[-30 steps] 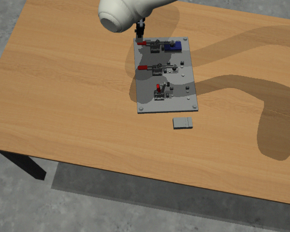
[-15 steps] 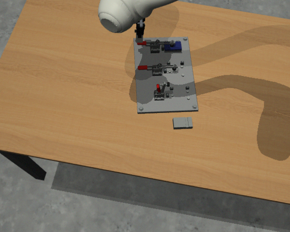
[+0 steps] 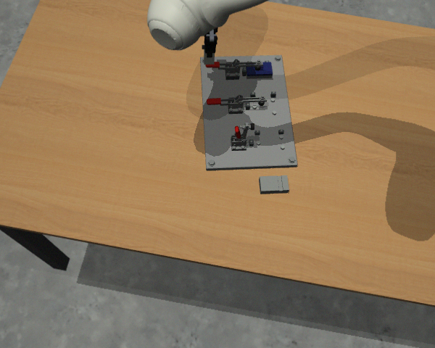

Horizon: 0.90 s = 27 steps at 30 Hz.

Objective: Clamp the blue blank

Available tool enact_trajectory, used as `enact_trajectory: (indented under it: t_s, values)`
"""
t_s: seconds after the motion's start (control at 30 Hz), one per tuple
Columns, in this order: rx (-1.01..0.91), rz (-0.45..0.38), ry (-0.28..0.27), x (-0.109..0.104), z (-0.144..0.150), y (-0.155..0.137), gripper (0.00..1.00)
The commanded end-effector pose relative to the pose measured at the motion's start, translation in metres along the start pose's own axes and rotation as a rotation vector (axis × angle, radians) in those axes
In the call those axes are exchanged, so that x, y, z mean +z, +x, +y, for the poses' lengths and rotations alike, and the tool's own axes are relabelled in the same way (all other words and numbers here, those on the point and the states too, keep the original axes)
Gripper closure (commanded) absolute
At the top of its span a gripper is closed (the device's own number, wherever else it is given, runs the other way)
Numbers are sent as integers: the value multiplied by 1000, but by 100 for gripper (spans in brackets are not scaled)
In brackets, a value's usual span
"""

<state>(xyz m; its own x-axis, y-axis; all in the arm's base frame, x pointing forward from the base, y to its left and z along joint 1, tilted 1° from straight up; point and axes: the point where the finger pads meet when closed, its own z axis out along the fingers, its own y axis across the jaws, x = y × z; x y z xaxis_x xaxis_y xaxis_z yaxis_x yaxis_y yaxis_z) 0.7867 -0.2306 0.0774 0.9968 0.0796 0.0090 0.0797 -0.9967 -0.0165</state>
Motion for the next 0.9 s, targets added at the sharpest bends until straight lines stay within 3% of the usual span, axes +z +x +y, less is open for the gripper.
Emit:
enact_trajectory:
  t_s: [0.0,0.87]
  values:
    - [4,-3,5,5,-1,-1,100]
    - [4,-3,5,9,-1,-1,100]
